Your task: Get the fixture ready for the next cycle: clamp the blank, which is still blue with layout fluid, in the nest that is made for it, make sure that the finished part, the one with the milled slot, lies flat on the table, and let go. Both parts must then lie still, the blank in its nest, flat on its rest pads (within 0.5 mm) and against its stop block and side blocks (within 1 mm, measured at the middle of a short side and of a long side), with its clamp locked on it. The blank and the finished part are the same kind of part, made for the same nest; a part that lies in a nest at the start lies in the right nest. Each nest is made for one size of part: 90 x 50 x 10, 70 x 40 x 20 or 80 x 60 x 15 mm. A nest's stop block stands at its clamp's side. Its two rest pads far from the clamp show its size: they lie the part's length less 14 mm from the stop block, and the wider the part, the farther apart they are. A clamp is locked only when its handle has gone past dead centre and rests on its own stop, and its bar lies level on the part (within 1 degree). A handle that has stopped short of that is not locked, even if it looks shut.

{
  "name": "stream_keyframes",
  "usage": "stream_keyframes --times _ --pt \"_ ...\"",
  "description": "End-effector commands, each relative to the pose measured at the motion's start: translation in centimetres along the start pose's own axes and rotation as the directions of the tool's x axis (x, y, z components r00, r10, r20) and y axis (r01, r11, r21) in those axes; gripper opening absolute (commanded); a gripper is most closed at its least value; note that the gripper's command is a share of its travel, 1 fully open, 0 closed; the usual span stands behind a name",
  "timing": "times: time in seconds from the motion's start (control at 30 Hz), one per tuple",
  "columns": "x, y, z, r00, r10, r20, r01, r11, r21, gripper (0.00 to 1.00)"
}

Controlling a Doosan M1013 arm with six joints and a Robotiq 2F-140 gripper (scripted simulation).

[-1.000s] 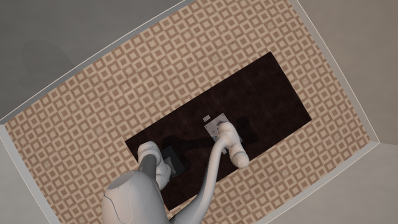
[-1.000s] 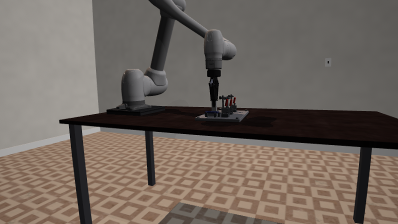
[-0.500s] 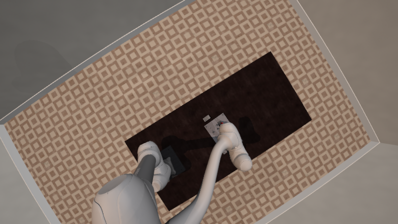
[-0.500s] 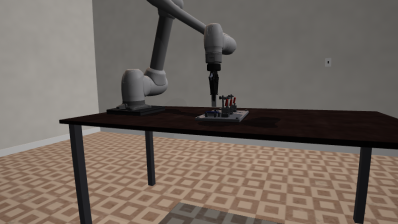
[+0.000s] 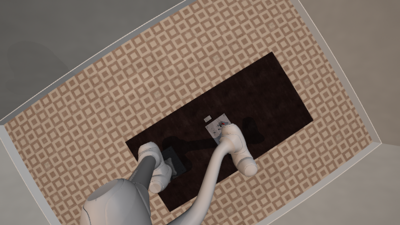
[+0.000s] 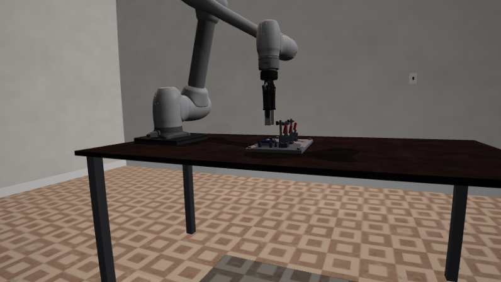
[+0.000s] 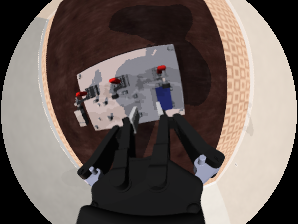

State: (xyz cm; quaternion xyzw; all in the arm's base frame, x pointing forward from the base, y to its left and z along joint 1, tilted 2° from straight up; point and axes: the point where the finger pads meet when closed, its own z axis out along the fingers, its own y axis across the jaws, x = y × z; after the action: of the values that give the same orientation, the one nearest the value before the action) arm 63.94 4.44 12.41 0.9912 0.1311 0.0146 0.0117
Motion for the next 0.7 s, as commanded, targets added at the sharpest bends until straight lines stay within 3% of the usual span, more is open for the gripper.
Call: stream_keyframes --times 0.0,0.1,0.2,0.5,0.67 --pt "0.0 0.0 -3.1 1.000 0.000 0.001 0.000 1.000 0.000 0.28" --pt "0.0 0.0 -6.3 1.000 0.000 0.001 0.000 1.000 0.000 0.28" --pt "0.0 0.0 -7.8 1.000 0.000 0.001 0.000 1.000 0.000 0.28" --pt "0.0 0.6 -7.9 1.000 0.000 0.001 0.000 1.000 0.000 0.28" --pt "0.0 2.9 -7.9 1.000 0.000 0.001 0.000 1.000 0.000 0.28"
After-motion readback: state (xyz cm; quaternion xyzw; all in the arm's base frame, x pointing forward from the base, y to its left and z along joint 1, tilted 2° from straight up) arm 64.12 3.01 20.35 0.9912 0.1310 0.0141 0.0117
